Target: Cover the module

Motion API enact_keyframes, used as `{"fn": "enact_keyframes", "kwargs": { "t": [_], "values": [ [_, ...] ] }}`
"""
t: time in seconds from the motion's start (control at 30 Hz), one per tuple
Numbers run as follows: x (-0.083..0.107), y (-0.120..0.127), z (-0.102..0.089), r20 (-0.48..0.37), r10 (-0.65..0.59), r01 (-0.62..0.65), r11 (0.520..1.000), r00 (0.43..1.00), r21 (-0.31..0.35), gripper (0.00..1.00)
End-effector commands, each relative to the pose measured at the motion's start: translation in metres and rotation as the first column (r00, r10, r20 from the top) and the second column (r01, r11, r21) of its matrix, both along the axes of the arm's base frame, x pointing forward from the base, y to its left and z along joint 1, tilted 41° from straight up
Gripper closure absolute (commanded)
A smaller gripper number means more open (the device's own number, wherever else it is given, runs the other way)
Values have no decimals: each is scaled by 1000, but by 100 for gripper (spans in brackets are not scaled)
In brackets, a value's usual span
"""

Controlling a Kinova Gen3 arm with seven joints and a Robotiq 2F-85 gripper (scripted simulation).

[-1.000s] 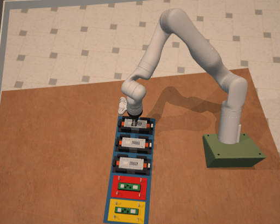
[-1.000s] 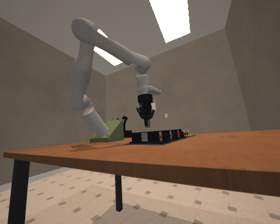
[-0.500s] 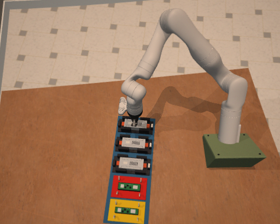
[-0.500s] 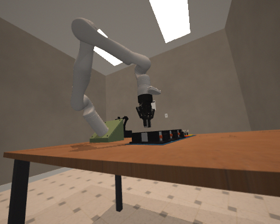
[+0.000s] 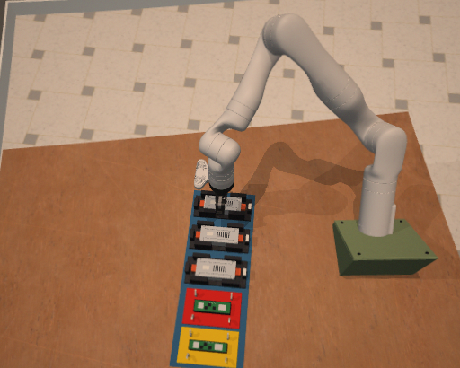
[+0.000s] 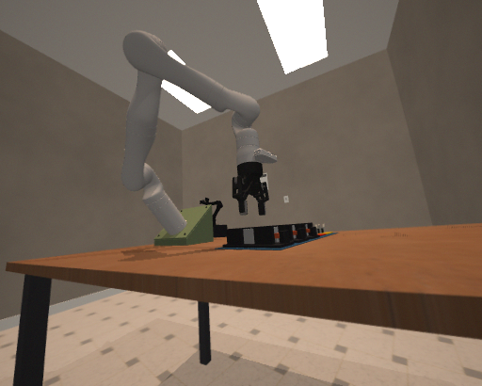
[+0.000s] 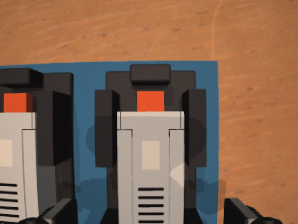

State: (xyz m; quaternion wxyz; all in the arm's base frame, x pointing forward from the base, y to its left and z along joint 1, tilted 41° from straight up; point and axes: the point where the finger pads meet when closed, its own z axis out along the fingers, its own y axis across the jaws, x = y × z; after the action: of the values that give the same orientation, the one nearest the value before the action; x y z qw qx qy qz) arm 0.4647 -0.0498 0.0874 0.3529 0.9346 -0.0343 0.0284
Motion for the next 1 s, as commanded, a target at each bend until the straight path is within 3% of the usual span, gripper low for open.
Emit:
{"fn": "enact_keyframes", "kwargs": {
  "t": [0.0,0.97],
  "values": [
    [0,1,0,1,1,-1,1000,1000,1,0],
    [1,-5,-7,1,1,-1,1000,1000,1,0]
  ]
}}
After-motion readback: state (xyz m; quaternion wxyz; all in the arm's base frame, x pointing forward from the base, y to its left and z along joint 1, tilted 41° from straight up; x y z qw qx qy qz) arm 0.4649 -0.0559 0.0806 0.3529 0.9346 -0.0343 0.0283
